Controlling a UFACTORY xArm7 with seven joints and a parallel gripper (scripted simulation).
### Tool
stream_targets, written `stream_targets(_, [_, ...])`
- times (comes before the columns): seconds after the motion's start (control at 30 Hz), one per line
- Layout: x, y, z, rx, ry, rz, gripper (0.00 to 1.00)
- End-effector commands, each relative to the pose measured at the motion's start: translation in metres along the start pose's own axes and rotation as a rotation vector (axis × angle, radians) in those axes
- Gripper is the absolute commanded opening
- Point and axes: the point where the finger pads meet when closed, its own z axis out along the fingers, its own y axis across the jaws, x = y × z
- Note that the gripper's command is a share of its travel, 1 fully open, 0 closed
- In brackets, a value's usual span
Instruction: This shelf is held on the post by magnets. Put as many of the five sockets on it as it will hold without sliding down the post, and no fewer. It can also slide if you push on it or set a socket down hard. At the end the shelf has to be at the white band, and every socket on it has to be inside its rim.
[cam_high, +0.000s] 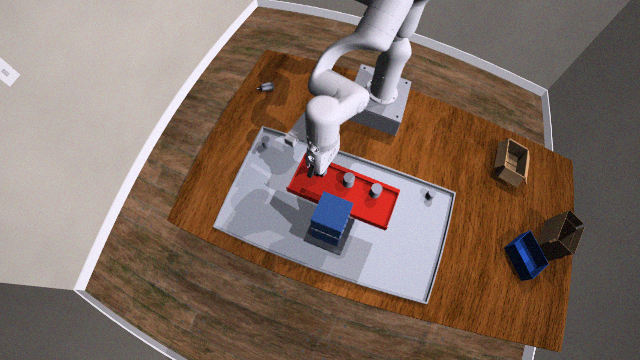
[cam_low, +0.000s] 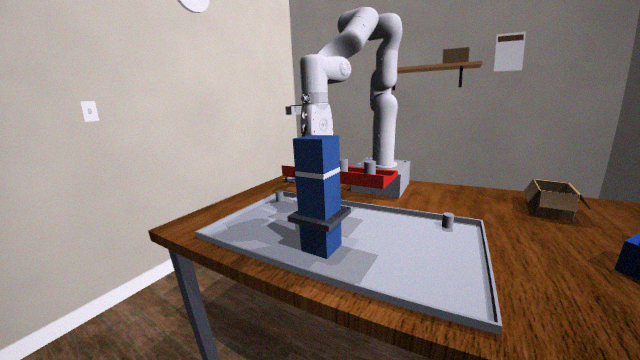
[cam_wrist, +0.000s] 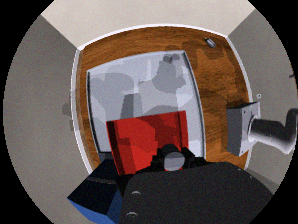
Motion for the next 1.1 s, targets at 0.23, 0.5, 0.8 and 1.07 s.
stream_targets(0.23, [0.0002, -0.0015, -0.0003, 0.004, 0.001, 0.000, 0.00])
stream_targets(0.5, [0.0002, -0.0015, 0.0010, 0.004, 0.001, 0.000, 0.00])
stream_targets(0.8, [0.0002, -0.0014, 0.0044, 0.004, 0.001, 0.000, 0.00])
stream_targets(1.07, [0.0002, -0.0014, 0.0046, 0.004, 0.001, 0.000, 0.00])
